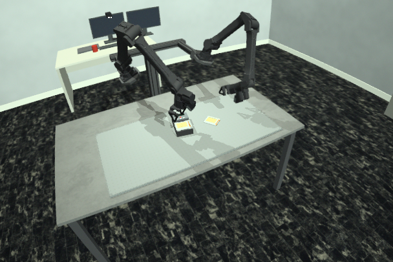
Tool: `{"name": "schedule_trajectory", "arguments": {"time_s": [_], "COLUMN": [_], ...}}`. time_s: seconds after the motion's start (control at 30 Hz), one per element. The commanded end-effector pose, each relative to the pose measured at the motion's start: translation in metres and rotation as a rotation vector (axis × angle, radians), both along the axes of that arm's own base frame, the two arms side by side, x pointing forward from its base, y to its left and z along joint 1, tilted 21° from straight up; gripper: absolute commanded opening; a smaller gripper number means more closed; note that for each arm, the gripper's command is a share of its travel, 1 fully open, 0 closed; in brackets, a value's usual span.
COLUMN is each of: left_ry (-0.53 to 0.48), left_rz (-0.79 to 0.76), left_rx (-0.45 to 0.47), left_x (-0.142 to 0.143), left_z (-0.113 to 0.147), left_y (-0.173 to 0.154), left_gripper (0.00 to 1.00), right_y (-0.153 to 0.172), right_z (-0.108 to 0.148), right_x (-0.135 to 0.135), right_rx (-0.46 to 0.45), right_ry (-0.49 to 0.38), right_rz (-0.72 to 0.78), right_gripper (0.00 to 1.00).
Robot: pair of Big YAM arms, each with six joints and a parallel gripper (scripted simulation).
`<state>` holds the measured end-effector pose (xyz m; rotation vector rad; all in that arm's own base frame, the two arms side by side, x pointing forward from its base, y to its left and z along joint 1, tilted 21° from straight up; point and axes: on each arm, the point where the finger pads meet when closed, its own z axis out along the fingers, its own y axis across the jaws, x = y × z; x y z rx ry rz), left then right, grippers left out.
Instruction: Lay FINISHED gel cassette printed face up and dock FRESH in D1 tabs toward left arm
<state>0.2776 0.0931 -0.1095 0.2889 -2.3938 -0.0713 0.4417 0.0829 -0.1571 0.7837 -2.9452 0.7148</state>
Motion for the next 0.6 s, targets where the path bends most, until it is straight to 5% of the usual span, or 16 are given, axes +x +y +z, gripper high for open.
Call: {"name": "schedule_trajectory", "arguments": {"time_s": [0.0,0.53,0.57], "left_ry": [-0.005,-0.005,-0.035], "left_rz": [-0.002,-0.002,-0.013], "left_rx": [0.001,0.001,0.01], "left_x": [0.0015,0.0015,0.0045], "left_z": [0.0016,0.0016,0.0056], "left_y": [-0.0002,-0.0002,0.0006], "left_gripper": [1.0,1.0,0.0], "right_y": [0.0022,0.0022,0.0022], "right_z": [0.0029,0.0029,0.0029], "right_x": [0.0026,0.0026,0.0026], "right_rx": [0.003,0.003,0.003], "right_ry": [-0.008,-0.008,-0.008], "right_rz": [0.003,0.003,0.003], "right_gripper": [1.0,1.0,0.0]}}
